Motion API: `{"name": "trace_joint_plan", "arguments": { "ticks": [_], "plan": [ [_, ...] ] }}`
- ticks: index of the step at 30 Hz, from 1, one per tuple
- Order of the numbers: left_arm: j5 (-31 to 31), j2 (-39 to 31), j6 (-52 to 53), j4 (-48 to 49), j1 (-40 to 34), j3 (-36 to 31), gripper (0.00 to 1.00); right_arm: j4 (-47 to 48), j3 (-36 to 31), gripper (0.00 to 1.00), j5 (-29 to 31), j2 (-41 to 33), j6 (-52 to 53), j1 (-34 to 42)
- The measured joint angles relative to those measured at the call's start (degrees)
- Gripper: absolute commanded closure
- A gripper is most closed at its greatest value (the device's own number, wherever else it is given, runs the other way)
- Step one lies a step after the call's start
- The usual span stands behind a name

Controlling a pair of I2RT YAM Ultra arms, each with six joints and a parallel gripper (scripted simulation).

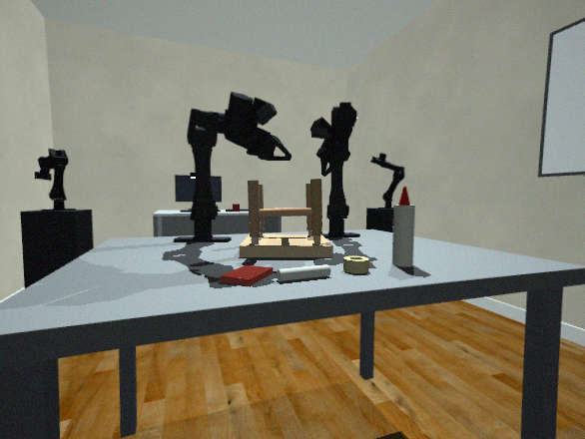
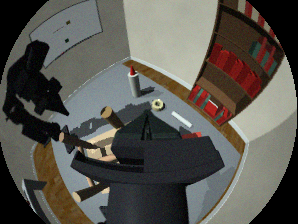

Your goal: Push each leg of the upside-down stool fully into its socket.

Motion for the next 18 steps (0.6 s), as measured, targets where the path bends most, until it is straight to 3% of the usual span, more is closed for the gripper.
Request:
{"name": "trace_joint_plan", "arguments": {
  "ticks": [18],
  "plan": [
    [-15.43,-1.99,-36.35,-10.03,-18.93,5.16,1.00,-37.00,16.68,1.00,23.47,14.16,9.38,18.47]
  ]
}}
